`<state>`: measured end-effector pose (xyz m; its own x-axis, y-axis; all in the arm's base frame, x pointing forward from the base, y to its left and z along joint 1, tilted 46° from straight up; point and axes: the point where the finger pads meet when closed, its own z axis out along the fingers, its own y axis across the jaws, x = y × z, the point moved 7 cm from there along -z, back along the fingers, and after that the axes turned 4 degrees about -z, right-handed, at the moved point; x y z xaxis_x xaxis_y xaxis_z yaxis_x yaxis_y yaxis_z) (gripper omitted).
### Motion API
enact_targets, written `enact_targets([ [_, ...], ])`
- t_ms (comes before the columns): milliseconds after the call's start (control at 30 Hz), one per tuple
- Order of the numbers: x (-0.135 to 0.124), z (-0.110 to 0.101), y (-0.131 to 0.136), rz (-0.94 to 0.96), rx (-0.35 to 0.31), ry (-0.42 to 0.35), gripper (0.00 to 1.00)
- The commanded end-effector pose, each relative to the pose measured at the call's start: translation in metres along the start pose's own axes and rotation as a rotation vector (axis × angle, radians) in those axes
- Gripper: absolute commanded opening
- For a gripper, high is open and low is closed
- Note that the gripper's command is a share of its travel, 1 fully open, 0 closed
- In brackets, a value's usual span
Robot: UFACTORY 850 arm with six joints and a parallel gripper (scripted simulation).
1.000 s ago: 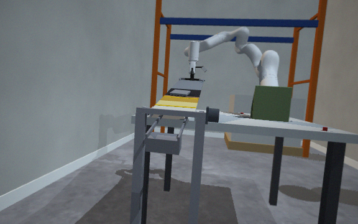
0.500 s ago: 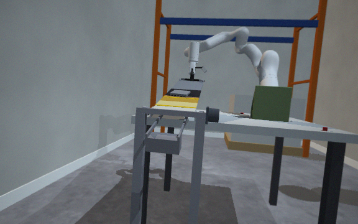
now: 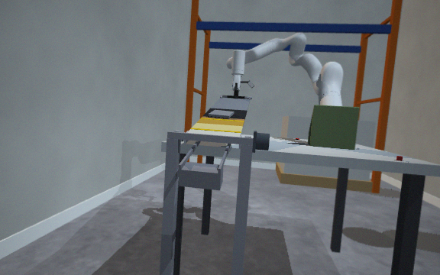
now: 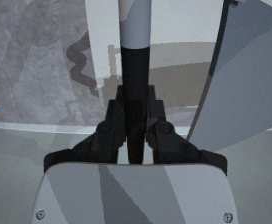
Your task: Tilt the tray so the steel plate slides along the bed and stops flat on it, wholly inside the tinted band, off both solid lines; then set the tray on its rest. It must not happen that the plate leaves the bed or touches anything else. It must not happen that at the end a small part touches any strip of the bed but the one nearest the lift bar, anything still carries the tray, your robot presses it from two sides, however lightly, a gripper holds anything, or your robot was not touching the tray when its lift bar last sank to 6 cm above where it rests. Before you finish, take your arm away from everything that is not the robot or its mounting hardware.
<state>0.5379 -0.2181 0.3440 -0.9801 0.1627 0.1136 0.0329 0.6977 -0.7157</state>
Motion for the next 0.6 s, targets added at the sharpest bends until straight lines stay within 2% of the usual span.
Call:
enact_targets([
  [0, -0.001, 0.01, -0.003, 0.001, 0.001, -0.001, 0.0],
  [500, -0.001, 0.014, -0.004, 0.001, 0.001, -0.001, 0.0],
  [567, -0.001, -0.009, 0.002, 0.001, 0.001, -0.001, 0.0],
])
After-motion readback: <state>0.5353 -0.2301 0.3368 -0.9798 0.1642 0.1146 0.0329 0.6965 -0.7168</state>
